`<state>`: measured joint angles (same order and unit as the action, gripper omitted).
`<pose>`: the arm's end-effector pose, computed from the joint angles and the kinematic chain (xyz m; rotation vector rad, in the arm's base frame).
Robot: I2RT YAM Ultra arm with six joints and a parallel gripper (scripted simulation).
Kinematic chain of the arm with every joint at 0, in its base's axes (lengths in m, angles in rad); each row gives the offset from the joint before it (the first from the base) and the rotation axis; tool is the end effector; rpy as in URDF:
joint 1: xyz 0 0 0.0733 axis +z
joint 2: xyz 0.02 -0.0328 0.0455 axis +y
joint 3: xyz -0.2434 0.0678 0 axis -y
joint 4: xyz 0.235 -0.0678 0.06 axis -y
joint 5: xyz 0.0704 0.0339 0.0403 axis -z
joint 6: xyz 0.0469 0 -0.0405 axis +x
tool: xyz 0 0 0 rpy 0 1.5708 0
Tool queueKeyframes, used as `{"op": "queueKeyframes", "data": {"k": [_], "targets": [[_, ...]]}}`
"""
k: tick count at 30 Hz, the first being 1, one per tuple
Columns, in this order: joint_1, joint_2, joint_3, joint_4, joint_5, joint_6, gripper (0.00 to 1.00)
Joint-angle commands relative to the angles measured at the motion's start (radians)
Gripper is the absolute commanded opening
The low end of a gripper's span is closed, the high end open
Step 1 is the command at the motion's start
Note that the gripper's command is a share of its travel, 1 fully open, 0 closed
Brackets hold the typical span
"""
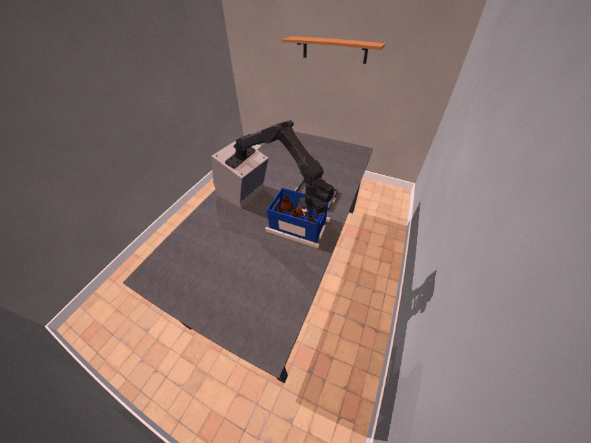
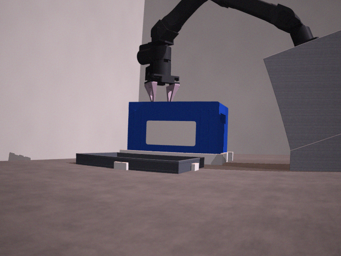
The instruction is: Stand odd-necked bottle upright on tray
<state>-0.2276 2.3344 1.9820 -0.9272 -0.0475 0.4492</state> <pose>0.4519 -0.1012 0.1575 0.9385 2.6966 0.1137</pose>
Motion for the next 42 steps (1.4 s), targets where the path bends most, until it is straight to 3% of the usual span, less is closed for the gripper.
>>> {"op": "queueKeyframes", "data": {"k": [1,42], "targets": [[0.012,-0.023,0.033,-0.003,0.006,0.004,0.61],[0.007,-0.005,0.051,-0.02,0.008,0.005,0.61]]}}
